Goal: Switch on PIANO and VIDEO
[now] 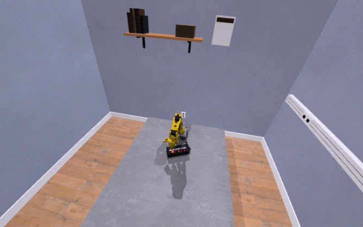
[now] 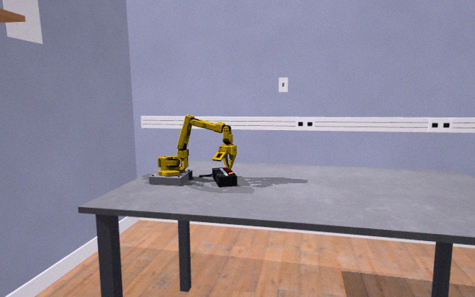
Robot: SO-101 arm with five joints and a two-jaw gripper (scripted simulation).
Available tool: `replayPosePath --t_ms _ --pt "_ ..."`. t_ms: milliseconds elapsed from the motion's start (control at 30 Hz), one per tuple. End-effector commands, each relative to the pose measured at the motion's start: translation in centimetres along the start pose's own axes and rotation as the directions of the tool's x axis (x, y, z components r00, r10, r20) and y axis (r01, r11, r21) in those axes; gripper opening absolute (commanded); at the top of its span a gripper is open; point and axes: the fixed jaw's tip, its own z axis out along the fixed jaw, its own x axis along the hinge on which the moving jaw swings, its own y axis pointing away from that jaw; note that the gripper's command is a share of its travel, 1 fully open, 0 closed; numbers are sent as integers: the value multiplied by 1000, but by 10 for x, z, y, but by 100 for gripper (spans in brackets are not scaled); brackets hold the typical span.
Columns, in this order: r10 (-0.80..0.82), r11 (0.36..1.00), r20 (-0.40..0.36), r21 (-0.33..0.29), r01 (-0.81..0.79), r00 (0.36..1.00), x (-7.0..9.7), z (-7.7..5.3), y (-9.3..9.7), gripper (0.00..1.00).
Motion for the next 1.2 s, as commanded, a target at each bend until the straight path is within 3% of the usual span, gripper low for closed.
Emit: replayPosePath --t_ms 0,700,1167 --pt "-5 1000 5 14 5 1000 -1 1 -1 0" --pt "-12 1000 5 15 12 1000 1 1 -2 0" --pt "-127 992 3 15 127 992 20 1 -21 0"
